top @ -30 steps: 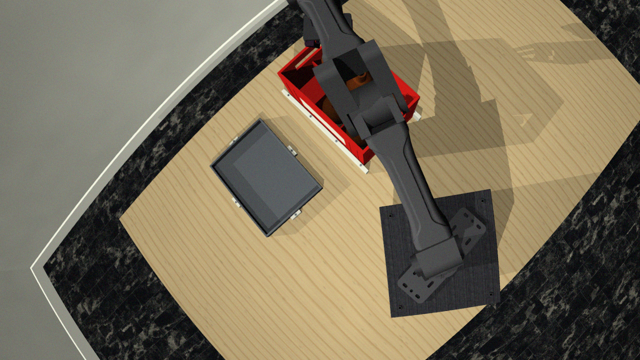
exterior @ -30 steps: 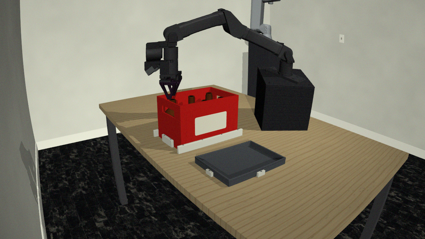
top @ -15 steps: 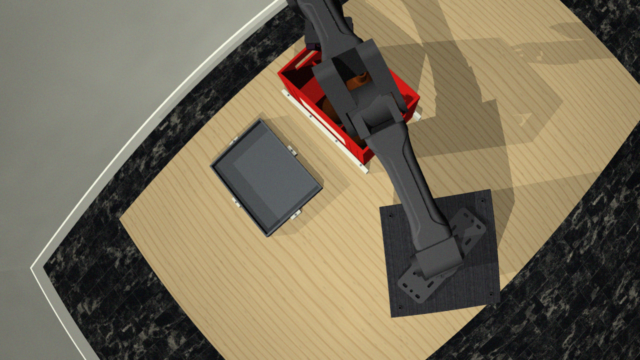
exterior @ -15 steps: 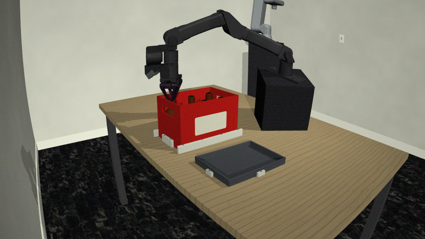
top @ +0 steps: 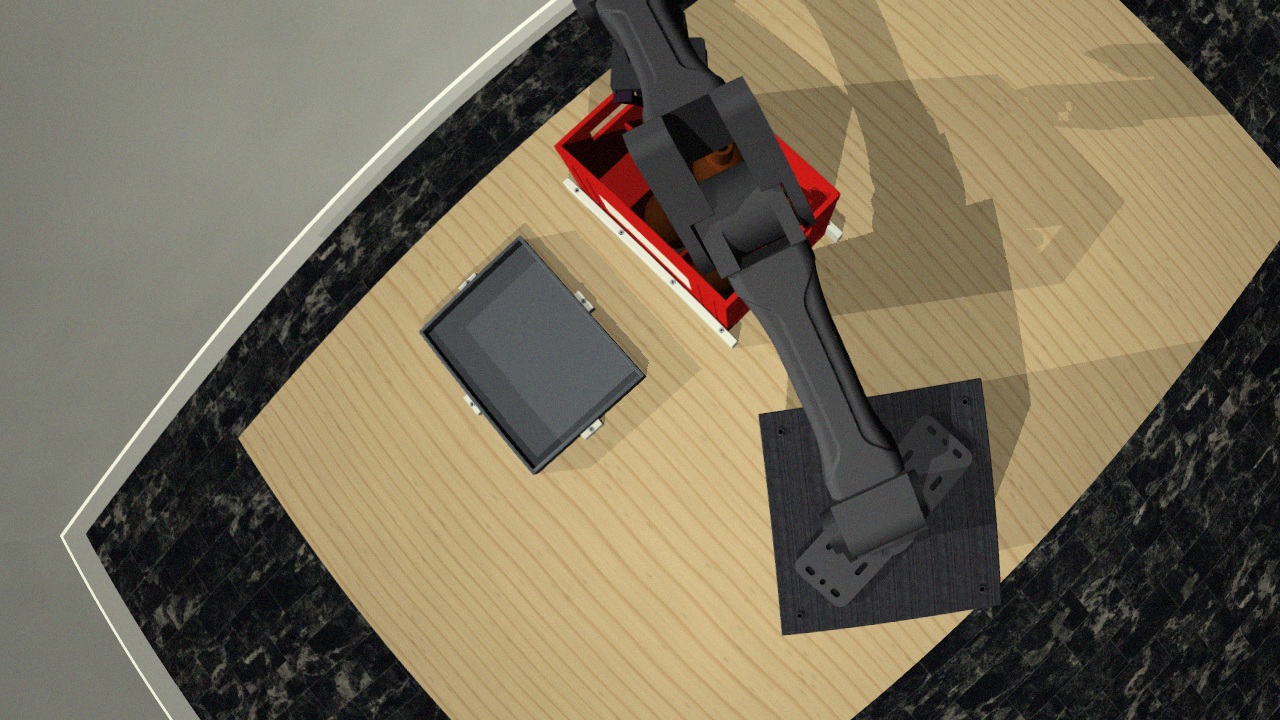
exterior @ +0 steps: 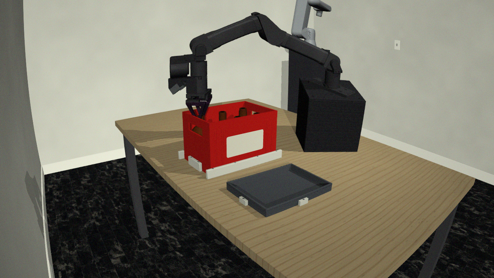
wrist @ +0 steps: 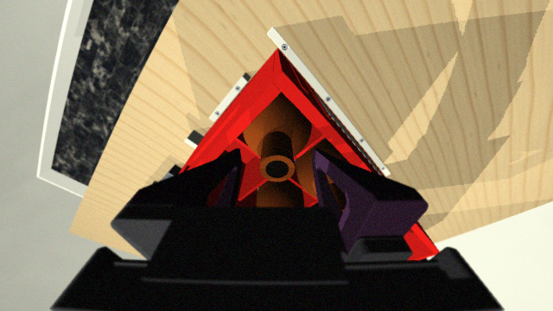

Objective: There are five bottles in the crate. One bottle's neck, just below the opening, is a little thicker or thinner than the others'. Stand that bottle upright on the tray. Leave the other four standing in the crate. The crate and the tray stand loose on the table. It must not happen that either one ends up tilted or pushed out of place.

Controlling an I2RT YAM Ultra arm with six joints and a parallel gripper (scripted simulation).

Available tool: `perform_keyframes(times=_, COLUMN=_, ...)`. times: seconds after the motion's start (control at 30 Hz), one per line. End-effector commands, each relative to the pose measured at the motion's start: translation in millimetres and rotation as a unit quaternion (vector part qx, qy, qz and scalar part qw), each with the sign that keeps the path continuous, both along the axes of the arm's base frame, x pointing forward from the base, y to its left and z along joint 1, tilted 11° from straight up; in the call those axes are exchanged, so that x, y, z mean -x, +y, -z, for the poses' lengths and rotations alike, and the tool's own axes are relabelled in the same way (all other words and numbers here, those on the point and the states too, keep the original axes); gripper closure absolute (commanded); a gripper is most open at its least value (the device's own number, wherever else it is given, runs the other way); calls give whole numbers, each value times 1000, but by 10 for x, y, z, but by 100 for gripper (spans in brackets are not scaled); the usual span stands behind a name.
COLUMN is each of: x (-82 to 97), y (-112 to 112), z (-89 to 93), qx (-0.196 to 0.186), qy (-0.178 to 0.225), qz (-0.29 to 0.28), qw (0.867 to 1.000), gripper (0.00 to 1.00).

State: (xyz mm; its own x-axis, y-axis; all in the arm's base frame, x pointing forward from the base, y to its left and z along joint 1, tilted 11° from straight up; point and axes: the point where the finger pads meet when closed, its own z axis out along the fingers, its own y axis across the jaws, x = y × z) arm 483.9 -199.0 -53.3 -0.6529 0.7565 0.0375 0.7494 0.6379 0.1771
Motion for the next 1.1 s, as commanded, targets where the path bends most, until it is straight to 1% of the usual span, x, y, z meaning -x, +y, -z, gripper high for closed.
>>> perform_keyframes(times=0.0, x=-91, y=-19, z=-68, qx=8, qy=-18, qz=2, qw=1000, gripper=39)
perform_keyframes(times=0.07, x=-106, y=-24, z=-133, qx=10, qy=-24, qz=2, qw=1000, gripper=39)
perform_keyframes(times=1.07, x=-101, y=-19, z=-123, qx=10, qy=-22, qz=1, qw=1000, gripper=39)
